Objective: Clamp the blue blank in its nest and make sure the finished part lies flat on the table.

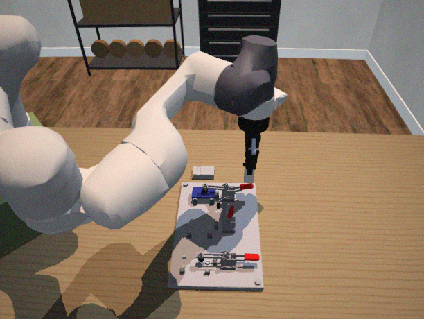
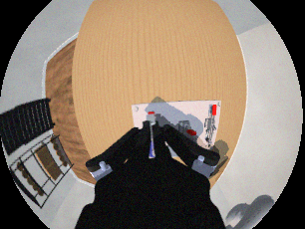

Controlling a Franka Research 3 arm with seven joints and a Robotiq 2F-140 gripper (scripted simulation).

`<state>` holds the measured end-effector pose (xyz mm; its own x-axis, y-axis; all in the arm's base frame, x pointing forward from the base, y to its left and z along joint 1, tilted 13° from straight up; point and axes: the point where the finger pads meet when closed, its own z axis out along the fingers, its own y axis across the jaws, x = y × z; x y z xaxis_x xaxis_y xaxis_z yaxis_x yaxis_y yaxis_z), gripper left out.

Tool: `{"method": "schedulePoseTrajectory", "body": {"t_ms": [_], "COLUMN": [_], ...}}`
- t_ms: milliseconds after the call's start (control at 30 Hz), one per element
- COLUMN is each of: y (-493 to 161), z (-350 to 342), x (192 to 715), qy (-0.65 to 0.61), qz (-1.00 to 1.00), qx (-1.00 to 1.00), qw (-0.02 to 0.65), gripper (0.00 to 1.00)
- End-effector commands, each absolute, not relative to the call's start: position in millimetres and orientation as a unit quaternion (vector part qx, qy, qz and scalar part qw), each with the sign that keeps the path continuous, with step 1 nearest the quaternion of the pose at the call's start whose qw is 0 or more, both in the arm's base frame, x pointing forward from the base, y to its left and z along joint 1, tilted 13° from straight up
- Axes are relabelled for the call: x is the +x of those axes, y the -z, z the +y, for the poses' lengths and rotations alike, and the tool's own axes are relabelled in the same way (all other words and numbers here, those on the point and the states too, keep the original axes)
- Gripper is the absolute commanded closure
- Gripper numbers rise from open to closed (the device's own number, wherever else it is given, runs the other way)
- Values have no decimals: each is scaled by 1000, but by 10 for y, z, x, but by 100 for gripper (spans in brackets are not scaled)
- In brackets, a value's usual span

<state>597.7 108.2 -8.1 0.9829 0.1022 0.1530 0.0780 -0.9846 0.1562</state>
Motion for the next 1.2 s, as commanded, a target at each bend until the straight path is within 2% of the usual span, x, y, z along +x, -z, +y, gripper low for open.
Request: {"method": "schedulePoseTrajectory", "body": {"t_ms": [0,1167], "y": [109,136], "z": [1069,1065], "x": [5985,5998], "qy": [-81,-81], "qz": [43,43], "qx": [993,993], "qw": [74,74], "gripper": [100,100]}}
